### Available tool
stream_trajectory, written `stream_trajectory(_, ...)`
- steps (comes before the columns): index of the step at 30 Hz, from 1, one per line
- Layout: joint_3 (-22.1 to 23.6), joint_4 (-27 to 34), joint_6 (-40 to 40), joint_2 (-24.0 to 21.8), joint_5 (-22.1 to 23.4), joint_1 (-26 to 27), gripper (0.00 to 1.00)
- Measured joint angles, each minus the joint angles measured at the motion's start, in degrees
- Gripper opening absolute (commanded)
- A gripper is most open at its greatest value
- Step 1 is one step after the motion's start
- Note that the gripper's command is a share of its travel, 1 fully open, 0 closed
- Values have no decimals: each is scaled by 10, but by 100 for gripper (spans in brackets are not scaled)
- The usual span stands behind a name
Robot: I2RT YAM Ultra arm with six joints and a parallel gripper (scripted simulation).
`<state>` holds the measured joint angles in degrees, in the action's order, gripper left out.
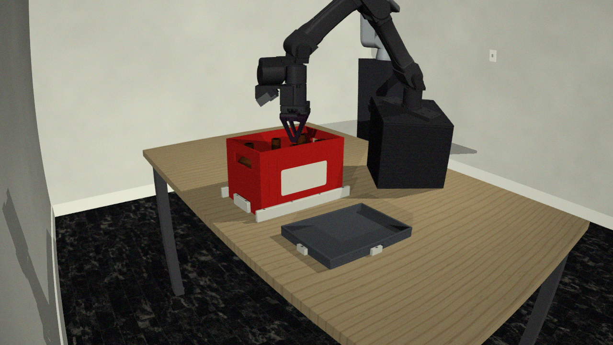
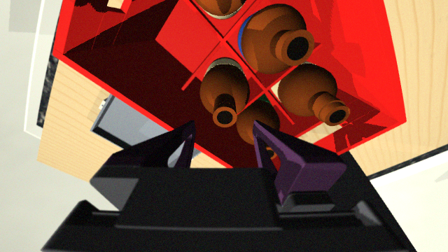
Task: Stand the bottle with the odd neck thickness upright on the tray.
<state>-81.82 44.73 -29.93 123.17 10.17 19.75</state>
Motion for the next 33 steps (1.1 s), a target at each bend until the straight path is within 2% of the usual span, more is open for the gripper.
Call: stream_trajectory(33, 17, -52, -8, 36, 0, -8, 61)
